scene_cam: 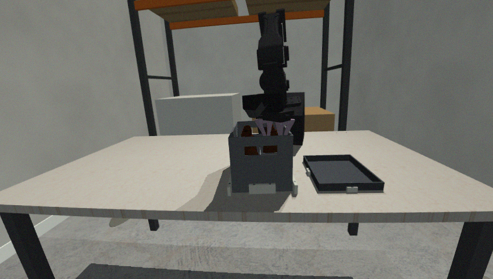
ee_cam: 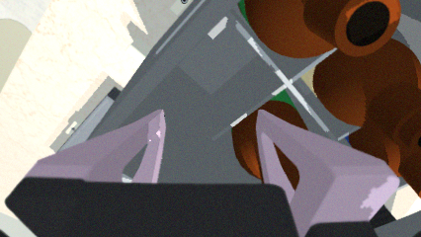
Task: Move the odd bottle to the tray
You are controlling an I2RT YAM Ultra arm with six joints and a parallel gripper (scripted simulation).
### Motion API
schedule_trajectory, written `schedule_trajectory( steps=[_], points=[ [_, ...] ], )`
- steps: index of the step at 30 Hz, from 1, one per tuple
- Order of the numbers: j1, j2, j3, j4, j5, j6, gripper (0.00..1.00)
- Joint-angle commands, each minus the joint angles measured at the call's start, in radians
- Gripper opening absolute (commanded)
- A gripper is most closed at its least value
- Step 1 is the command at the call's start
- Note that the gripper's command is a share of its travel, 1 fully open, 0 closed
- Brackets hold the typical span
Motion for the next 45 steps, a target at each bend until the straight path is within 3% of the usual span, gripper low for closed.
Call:
schedule_trajectory(
  steps=[1, 29, 45],
  points=[
    [-0.008, -0.014, 0.0, 0.011, 0.002, -0.007, 0.61],
    [-0.002, -0.044, 0.034, -0.035, 0.004, -0.003, 0.61],
    [0.013, -0.106, 0.125, -0.186, 0.01, 0.011, 0.61]
  ],
)
